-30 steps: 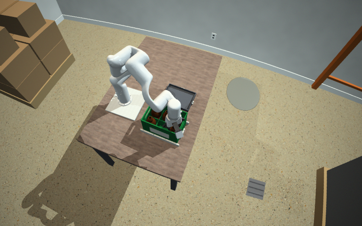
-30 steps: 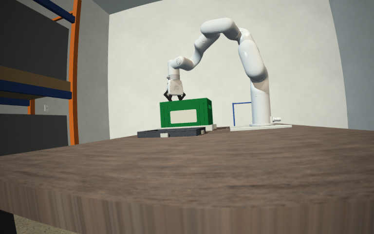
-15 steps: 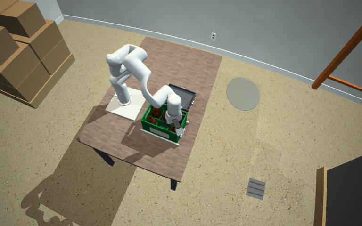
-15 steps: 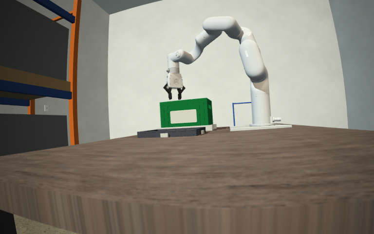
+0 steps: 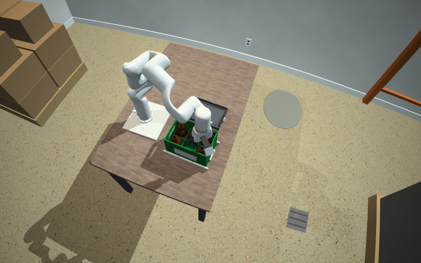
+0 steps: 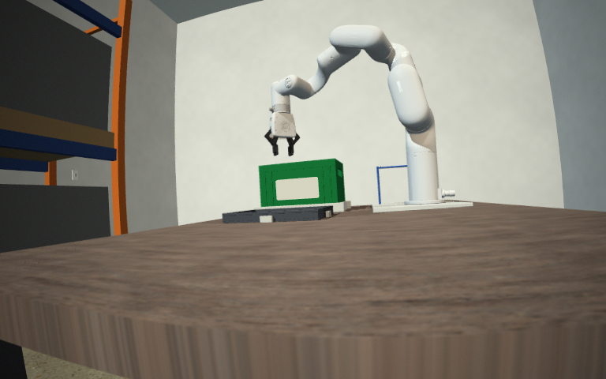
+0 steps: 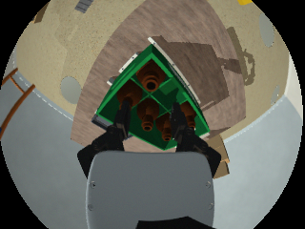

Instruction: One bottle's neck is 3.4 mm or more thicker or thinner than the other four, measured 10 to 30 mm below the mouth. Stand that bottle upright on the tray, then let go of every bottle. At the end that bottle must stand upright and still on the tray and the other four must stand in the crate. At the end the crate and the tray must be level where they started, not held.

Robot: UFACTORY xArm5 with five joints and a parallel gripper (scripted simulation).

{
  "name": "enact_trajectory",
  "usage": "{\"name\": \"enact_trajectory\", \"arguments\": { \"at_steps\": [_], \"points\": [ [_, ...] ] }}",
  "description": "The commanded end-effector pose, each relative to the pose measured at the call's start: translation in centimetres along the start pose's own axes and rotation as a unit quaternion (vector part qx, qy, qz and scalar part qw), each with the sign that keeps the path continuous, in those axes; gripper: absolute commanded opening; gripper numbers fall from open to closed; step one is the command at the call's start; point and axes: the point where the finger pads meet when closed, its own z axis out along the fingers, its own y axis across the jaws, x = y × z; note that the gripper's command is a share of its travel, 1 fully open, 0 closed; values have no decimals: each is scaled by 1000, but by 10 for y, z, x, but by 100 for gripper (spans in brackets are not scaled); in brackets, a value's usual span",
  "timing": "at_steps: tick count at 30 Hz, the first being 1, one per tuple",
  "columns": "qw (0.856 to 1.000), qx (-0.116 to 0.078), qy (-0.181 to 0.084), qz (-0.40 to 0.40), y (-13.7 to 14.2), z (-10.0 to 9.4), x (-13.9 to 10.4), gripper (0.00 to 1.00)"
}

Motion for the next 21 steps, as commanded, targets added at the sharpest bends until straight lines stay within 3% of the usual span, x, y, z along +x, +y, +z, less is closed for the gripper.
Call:
{"name": "enact_trajectory", "arguments": {
  "at_steps": [1, 3, 4, 21],
  "points": [
    [1000, 1, 2, 0, 0, -3, 1, 65],
    [1000, 1, 2, 0, 0, -3, 1, 65],
    [1000, 1, 2, 0, 0, -3, 1, 0],
    [1000, 1, 2, 0, 0, -3, 1, 0]
  ]
}}
